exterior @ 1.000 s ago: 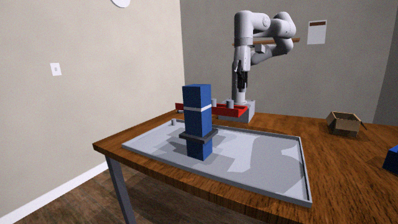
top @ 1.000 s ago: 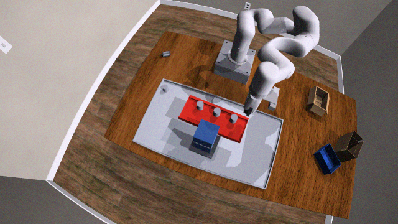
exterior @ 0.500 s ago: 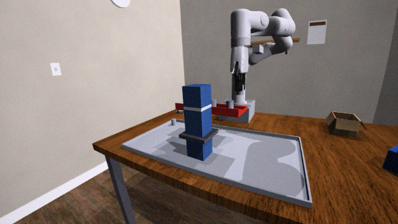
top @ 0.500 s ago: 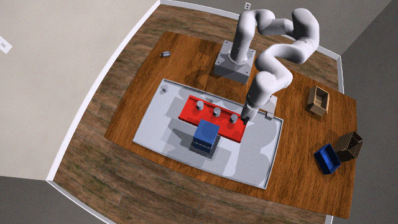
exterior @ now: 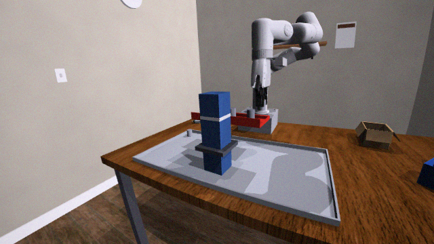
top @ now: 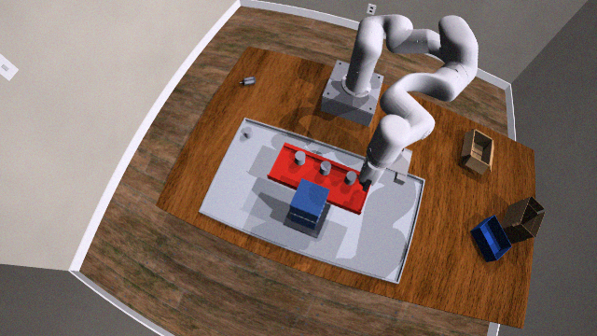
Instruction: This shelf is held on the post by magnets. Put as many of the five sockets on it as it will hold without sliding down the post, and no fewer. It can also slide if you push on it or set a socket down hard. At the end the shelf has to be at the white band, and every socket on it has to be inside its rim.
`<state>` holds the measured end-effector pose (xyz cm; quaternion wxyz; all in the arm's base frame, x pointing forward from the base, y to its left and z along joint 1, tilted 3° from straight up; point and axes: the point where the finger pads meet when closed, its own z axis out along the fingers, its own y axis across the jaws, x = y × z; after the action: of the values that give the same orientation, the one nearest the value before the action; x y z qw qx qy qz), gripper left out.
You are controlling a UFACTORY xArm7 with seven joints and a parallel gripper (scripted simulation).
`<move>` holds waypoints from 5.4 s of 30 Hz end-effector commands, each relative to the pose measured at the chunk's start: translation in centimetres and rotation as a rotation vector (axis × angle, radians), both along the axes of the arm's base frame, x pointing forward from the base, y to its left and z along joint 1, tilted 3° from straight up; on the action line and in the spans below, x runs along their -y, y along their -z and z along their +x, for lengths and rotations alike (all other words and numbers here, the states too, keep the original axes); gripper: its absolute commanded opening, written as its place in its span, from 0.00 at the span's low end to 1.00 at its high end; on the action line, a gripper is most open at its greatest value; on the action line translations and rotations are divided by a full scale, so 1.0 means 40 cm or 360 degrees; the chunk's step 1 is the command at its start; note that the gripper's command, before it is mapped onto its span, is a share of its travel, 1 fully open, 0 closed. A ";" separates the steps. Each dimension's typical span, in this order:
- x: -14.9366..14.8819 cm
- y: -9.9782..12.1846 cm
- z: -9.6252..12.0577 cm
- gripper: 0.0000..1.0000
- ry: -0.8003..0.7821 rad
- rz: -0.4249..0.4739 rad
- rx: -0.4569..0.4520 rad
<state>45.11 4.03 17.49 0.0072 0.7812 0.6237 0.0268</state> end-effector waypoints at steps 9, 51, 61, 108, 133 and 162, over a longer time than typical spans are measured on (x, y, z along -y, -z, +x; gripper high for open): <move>0.000 0.020 0.004 0.00 0.0000 0.0000 0.0006; -0.002 0.054 0.007 0.00 0.0000 0.0000 0.0006; -0.002 0.064 0.007 0.00 0.0000 0.0000 0.0006; -0.002 0.086 0.009 0.00 0.0000 0.0000 0.0006; -0.003 0.093 0.009 0.00 0.0000 0.0000 0.0006; -0.003 0.095 0.009 0.52 0.0000 0.0000 0.0006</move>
<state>45.39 4.16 13.50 0.0073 0.7812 0.6237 0.0268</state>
